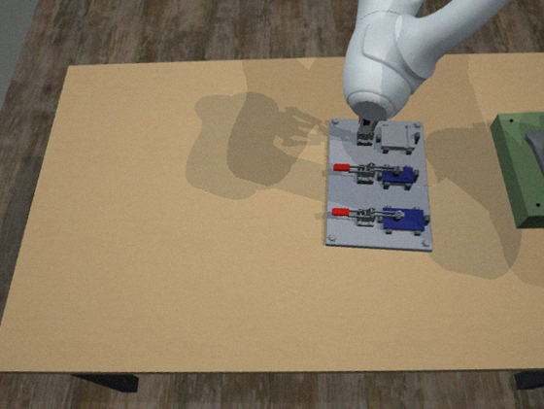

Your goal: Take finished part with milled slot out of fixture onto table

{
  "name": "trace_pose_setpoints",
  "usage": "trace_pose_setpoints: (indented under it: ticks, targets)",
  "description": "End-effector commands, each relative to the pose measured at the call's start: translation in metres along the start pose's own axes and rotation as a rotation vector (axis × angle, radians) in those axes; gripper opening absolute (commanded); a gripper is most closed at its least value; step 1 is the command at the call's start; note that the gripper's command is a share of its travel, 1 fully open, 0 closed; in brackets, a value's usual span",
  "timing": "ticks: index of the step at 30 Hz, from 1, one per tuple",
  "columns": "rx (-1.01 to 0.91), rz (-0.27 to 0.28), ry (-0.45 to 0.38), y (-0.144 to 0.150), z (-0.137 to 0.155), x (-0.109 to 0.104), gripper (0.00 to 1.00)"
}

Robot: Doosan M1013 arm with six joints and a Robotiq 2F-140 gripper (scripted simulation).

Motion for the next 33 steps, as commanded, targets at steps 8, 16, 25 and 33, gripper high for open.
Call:
trace_pose_setpoints:
  ticks: [8, 16, 25, 33]
  targets:
    - [-0.001, -0.006, -0.004, -0.0013, 0.0024, -0.0014, 0.11]
    - [-0.001, -0.006, -0.003, -0.0014, 0.0020, -0.0017, 0.11]
    - [-0.001, -0.006, -0.003, -0.0015, 0.0022, -0.0018, 0.11]
    - [-0.001, -0.006, -0.003, -0.0014, 0.0047, -0.0017, 0.11]
Point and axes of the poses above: the point where the finger pads meet when closed, its own x axis out along the fingers, its own y axis across the jaws, z = x × y, the point moved 3 cm from there along -x, back along the fingers, and after that the axes turned 2 degrees about x, right-handed, at the moved point
